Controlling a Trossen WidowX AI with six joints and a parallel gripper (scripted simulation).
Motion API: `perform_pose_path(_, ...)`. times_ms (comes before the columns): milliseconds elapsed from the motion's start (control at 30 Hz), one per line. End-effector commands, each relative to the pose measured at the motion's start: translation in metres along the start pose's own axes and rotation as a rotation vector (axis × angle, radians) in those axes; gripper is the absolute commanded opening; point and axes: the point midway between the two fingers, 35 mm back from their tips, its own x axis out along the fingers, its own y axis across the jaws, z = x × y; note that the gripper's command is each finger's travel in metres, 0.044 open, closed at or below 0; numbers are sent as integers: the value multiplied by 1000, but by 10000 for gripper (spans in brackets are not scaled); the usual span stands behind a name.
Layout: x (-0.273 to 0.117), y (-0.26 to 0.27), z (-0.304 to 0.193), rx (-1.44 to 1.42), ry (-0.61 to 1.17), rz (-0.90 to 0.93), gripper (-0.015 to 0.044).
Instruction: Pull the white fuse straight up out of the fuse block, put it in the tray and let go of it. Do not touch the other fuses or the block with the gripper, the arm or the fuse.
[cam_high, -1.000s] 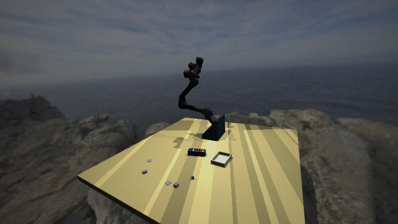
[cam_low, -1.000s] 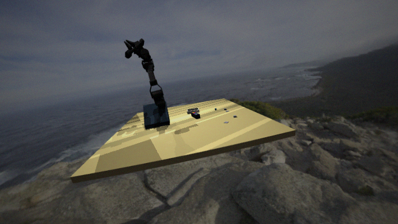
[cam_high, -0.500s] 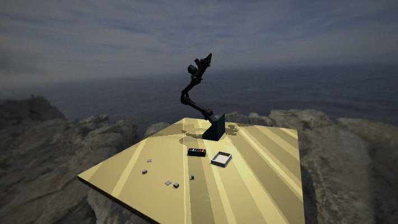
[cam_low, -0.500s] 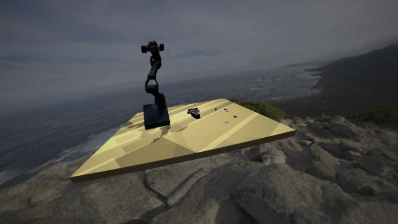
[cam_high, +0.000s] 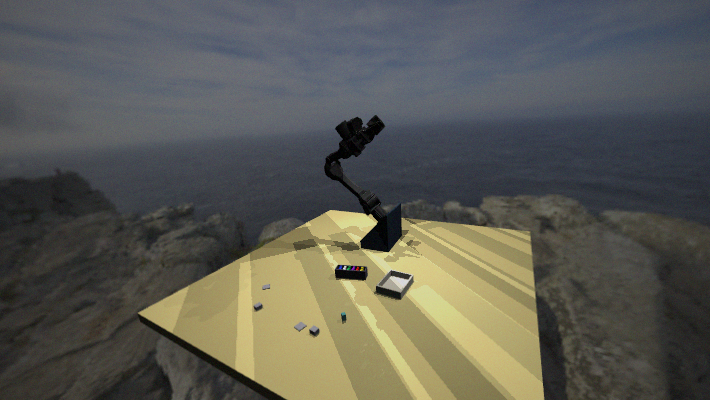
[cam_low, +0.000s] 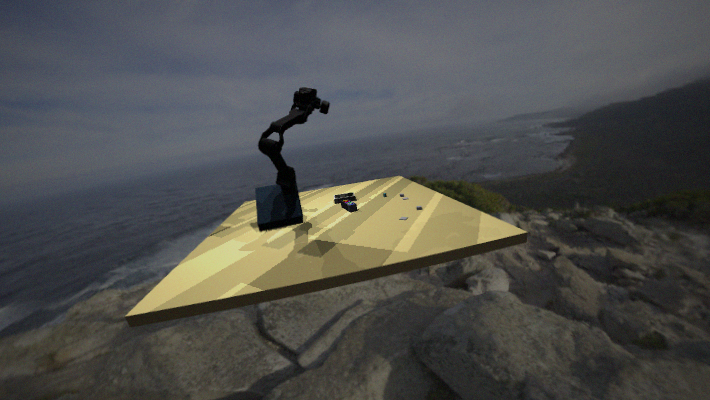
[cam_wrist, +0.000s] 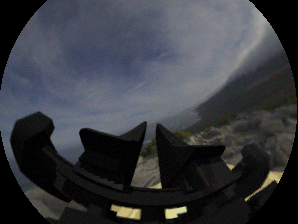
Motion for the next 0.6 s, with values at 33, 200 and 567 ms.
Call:
perform_pose_path(33,6,-67,-34,5,125,-205,71)
perform_pose_path(200,-6,-143,-75,43,280,-444,71)
perform_pose_path(567,-92,-274,-174,169,661,-919,71)
